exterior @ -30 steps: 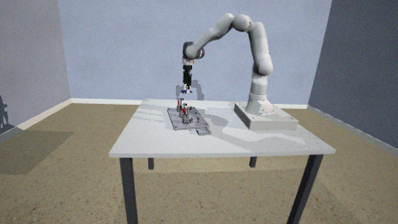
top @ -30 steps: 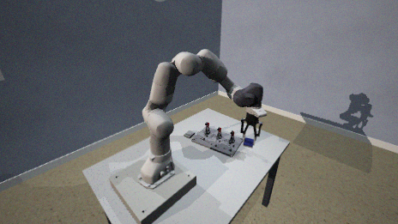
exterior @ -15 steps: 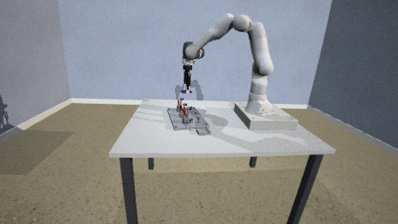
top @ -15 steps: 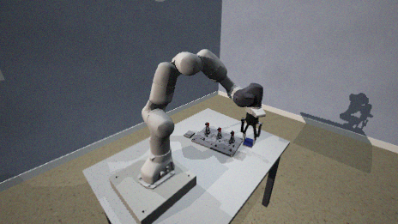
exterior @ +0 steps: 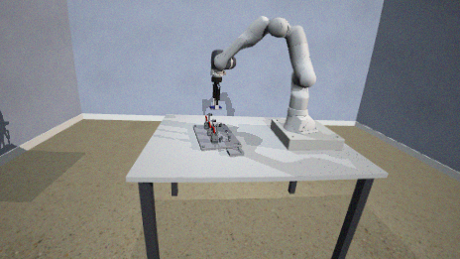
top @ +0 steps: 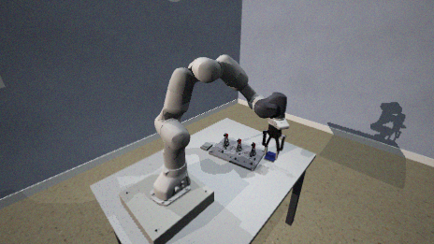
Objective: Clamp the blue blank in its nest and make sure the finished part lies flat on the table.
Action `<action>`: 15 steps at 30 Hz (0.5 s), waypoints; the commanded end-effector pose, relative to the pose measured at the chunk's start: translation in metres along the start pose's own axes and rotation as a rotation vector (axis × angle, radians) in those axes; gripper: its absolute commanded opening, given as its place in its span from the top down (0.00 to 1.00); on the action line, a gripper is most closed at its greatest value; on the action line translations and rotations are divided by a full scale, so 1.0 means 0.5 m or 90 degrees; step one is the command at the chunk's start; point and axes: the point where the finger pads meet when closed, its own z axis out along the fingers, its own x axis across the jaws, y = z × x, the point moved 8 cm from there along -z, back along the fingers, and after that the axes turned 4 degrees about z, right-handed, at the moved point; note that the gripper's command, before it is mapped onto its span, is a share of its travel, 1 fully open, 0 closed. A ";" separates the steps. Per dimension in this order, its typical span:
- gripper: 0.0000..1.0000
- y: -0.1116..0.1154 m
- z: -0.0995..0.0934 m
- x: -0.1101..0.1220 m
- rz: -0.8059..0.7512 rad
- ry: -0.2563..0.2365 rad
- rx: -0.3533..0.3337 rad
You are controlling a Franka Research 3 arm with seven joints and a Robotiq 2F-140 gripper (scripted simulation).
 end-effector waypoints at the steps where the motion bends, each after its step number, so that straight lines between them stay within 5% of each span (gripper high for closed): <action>1: 1.00 0.007 0.002 0.000 0.007 -0.002 -0.006; 15: 1.00 0.011 0.024 0.000 0.007 -0.002 -0.006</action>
